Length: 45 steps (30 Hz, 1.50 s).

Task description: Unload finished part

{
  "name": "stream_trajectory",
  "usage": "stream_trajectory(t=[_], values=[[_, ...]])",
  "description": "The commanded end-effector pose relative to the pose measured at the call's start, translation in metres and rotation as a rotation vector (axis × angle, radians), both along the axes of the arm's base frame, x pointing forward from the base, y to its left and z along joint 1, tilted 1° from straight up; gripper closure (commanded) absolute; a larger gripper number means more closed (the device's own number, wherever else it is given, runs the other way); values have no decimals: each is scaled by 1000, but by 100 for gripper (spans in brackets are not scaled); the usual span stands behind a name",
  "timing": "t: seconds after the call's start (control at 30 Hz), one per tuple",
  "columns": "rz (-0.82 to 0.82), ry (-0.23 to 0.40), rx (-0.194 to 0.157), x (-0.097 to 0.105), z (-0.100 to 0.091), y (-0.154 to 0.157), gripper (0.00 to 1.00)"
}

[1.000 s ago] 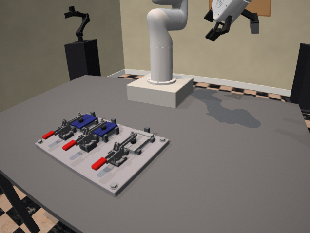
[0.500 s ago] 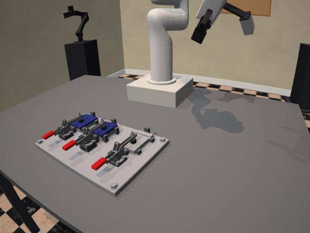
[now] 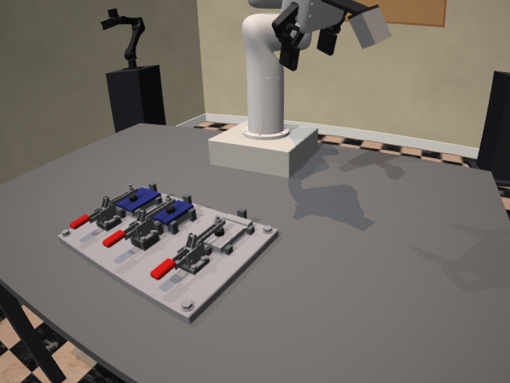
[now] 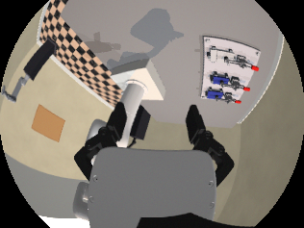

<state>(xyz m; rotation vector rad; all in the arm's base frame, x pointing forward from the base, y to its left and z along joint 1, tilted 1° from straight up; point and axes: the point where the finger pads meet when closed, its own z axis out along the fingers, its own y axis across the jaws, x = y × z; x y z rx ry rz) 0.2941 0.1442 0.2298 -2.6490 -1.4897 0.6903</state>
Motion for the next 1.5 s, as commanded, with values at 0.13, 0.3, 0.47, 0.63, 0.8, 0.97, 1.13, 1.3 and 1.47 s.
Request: stream_trajectory(t=[0.13, 0.3, 0.47, 0.63, 0.8, 0.97, 1.13, 1.3, 1.47], values=[[-249, -132, -4, 34, 1, -28, 0], [-386, -196, -8, 50, 3, -46, 0], [-495, -246, -12, 62, 5, -62, 0], [-644, -312, -17, 77, 8, -84, 0], [-783, -372, -21, 89, 12, -106, 0], [-921, -432, -24, 101, 17, -130, 0], [-922, -462, -7, 128, 15, -143, 0], [-798, -454, 21, 160, 3, -141, 0], [-679, -445, 47, 190, -12, -139, 0]])
